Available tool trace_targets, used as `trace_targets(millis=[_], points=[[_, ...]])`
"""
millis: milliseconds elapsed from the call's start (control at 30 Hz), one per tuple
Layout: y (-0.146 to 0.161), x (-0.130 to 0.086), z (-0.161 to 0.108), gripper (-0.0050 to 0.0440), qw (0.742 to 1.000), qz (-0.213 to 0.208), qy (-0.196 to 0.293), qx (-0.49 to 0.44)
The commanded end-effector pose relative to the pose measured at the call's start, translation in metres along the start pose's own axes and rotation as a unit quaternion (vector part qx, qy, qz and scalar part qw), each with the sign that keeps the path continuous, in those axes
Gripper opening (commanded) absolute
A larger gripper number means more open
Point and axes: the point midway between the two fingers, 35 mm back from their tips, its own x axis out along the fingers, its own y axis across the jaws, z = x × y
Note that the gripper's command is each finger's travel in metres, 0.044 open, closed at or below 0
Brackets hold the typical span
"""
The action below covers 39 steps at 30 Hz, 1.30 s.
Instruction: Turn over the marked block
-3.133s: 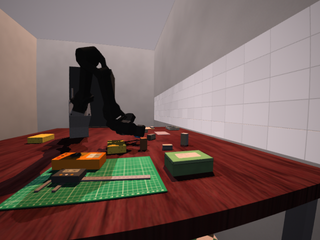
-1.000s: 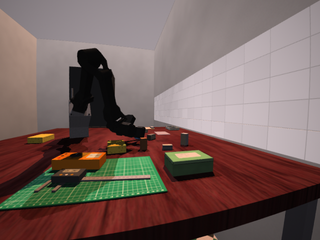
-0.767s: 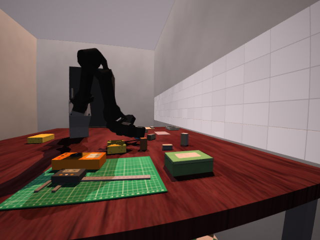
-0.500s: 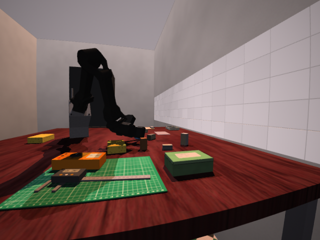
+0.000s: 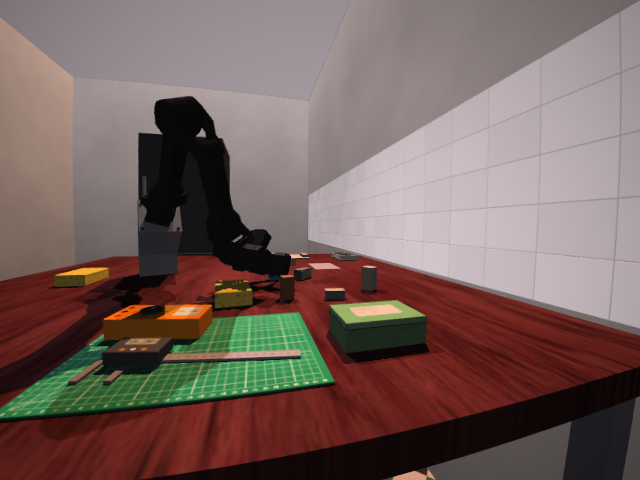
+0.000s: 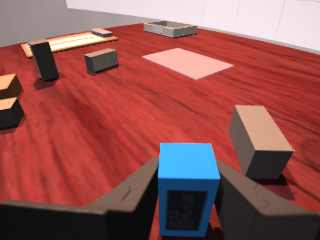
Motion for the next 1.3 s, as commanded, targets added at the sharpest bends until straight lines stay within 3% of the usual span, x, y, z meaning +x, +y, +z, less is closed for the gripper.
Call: trace_targets(millis=[0,33,1267], points=[[-0.003,-0.001,-0.0002,0.0144,1.0,-0.004,0.001,-0.005],[-0.003,-0.001,-0.0002,0.044,1.0,-0.004,0.001,-0.005],[-0.005,-0.0016,0.0041,0.044,1.0,-0.007,0.002,-0.007]])
